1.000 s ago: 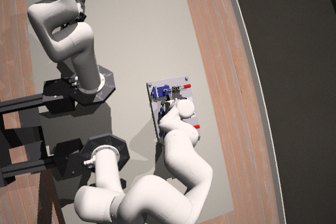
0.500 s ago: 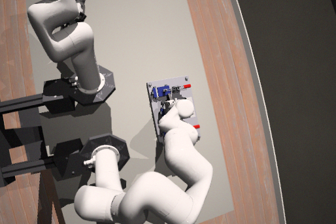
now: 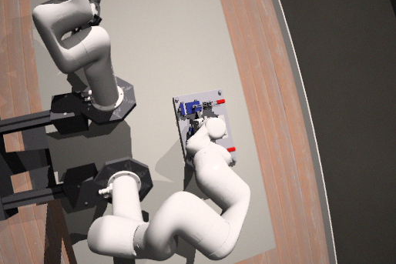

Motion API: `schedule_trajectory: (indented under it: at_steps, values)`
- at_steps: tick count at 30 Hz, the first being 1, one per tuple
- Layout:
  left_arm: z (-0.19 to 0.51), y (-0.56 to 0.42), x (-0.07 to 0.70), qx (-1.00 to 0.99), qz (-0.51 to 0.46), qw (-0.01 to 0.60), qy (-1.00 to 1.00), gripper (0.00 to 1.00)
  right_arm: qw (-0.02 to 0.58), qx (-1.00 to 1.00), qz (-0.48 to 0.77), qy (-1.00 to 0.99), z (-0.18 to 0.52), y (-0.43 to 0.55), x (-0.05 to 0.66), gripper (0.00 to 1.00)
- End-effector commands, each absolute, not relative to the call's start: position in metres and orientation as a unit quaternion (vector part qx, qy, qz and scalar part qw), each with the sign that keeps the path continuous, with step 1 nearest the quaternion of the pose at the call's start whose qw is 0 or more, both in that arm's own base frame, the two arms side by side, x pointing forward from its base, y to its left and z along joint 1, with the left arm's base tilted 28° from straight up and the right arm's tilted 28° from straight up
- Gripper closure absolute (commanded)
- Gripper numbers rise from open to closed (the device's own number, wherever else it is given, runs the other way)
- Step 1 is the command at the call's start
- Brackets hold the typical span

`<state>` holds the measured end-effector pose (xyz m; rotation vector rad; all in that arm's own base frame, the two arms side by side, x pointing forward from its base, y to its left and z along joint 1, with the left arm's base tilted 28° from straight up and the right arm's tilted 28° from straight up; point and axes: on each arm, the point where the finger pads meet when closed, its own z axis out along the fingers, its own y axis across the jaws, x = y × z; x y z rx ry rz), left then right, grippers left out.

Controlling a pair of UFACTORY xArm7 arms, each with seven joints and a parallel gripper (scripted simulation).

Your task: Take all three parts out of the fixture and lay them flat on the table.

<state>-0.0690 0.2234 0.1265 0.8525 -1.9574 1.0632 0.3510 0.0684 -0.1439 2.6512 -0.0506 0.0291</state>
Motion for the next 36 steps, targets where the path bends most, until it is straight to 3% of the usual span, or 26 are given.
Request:
schedule_trajectory:
  at_steps: [1,17,18,36]
  values:
    - [0.1271,0.2238,-0.069,0.333,0.413,0.369,-0.763,0.0,0.241,0.97,0.012,-0.018,-0.1453,0.0692,0.3525,0.0]
    - [0.1271,0.2238,-0.069,0.333,0.413,0.369,-0.763,0.0,0.241,0.97,0.012,-0.018,-0.1454,0.0692,0.3525,0.0]
    - [0.1271,0.2238,-0.069,0.333,0.413,0.369,-0.763,0.0,0.241,0.97,0.012,-0.018,-0.1454,0.0692,0.3525,1.0]
    - [0.1271,0.2238,-0.069,0.333,0.413,0.369,-0.763,0.0,0.241,0.97,0.012,-0.018,-0.1454,0.0692,0.3525,1.0]
